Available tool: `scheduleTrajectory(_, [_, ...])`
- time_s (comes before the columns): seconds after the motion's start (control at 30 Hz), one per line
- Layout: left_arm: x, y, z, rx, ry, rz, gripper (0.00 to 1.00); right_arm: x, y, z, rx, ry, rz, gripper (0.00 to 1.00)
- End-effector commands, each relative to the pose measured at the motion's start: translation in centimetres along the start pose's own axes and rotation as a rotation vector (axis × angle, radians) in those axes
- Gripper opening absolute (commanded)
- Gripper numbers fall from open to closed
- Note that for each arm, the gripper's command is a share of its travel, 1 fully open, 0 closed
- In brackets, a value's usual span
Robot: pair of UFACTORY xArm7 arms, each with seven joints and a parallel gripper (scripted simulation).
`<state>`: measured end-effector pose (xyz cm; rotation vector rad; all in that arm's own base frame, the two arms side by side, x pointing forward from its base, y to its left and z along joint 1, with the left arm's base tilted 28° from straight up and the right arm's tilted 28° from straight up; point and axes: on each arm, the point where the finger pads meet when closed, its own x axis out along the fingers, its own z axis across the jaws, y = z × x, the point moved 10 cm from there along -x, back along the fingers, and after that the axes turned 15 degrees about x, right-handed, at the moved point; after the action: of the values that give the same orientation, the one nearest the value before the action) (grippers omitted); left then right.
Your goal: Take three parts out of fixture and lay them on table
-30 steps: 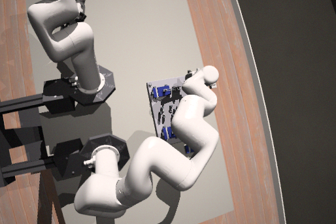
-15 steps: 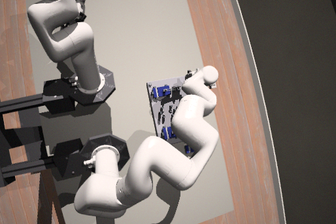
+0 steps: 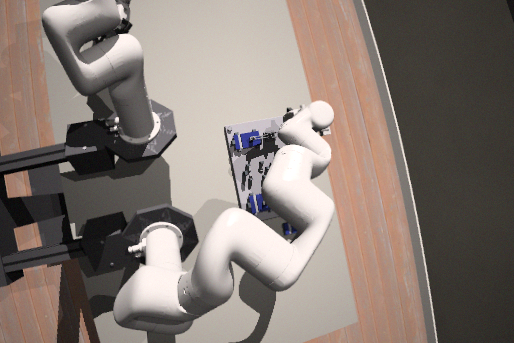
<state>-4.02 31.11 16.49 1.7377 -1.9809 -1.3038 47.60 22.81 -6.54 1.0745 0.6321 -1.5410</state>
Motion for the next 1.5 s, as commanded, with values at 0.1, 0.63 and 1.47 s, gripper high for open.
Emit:
scheduleTrajectory(0.1, [-0.1, 0.0, 0.0, -0.001, -0.001, -0.001, 1.0, 0.7, 0.1, -0.2, 0.0, 0.004, 0.003, 0.48])
scheduleTrajectory(0.63, [-0.1, 0.0, 0.0, -0.001, -0.001, -0.001, 1.0, 2.2, 0.2, -0.3, 0.0, 0.004, 0.003, 0.48])
scheduleTrajectory(1.47, [-0.1, 0.0, 0.0, -0.001, -0.001, -0.001, 1.0, 2.2, 0.2, -0.3, 0.0, 0.004, 0.003, 0.0])
